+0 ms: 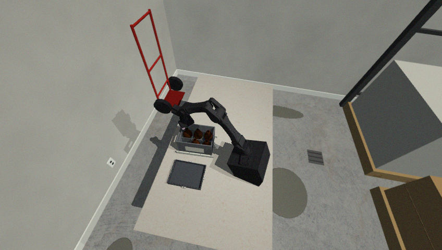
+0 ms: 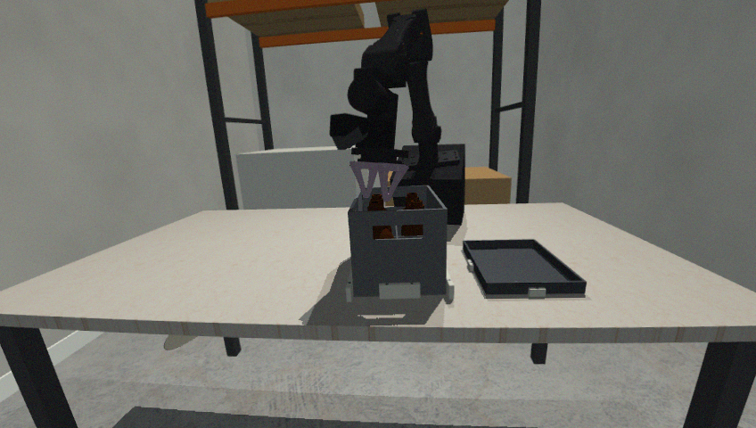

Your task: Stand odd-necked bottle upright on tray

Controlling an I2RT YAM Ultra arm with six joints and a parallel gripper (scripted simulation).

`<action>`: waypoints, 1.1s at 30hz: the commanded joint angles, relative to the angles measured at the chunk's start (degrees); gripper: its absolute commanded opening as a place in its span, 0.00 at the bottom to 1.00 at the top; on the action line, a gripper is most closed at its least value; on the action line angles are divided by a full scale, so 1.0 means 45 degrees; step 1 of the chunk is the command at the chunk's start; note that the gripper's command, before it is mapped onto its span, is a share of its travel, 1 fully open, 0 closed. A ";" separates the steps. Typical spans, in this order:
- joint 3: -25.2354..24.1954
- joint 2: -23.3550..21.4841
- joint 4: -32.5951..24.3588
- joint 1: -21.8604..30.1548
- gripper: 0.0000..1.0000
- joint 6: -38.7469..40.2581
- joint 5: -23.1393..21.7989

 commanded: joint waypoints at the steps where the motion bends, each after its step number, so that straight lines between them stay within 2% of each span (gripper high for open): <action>1: -0.0017 -0.0319 0.0446 0.0080 0.61 0.0016 0.0128; 5: -0.0311 0.0085 0.0592 0.0091 0.61 0.0018 0.0132; 7: -0.0311 0.0085 0.0592 0.0091 0.61 0.0018 0.0132; 8: 0.0198 -0.0016 0.0639 0.0094 0.61 0.0023 0.0131; 17: -0.0302 0.0068 0.0761 0.0103 0.61 0.0024 0.0133; 33: -0.0170 -0.0055 0.0770 0.0103 0.61 0.0026 0.0132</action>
